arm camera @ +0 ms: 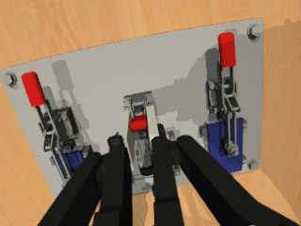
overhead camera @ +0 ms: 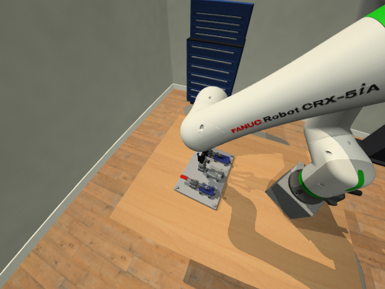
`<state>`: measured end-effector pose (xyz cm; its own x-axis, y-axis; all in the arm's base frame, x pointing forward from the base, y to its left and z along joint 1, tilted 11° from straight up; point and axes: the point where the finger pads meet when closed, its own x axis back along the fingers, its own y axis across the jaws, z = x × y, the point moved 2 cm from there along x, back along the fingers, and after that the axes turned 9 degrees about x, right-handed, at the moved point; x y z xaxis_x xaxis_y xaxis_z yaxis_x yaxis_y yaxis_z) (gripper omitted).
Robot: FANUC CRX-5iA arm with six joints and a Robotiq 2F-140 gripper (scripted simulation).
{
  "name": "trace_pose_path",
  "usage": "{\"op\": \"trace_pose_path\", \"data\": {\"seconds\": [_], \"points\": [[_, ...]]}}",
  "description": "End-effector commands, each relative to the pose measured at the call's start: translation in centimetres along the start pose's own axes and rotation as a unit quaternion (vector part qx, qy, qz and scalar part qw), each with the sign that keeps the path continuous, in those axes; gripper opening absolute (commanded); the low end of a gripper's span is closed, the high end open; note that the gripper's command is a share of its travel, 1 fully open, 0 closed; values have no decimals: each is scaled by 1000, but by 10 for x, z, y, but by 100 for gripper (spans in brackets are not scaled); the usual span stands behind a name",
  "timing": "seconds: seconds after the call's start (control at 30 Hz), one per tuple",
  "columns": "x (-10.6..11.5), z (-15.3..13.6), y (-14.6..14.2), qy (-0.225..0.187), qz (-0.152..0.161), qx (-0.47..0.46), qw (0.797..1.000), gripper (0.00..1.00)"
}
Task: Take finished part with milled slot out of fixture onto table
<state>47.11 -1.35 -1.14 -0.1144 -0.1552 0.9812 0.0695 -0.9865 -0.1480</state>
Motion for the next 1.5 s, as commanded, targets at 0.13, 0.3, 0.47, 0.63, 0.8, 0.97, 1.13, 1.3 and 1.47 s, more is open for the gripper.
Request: {"op": "trace_pose_path", "data": {"seconds": [0.13, 0.3, 0.47, 0.63, 0.8, 0.97, 1.13, 1.3, 1.47], "points": [[0, 0, 0, 0, 0, 0, 1000, 28], [0, 0, 0, 0, 0, 0, 1000, 28], [0, 0, 0, 0, 0, 0, 1000, 28], [0, 0, 0, 0, 0, 0, 1000, 28], [0, 0, 0, 0, 0, 0, 1000, 28], [0, 0, 0, 0, 0, 0, 1000, 28], [4, 0, 0, 0, 0, 0, 1000, 28], [13, 0, 0, 0, 0, 0, 1000, 28], [24, 0, 0, 0, 0, 0, 1000, 28]]}}
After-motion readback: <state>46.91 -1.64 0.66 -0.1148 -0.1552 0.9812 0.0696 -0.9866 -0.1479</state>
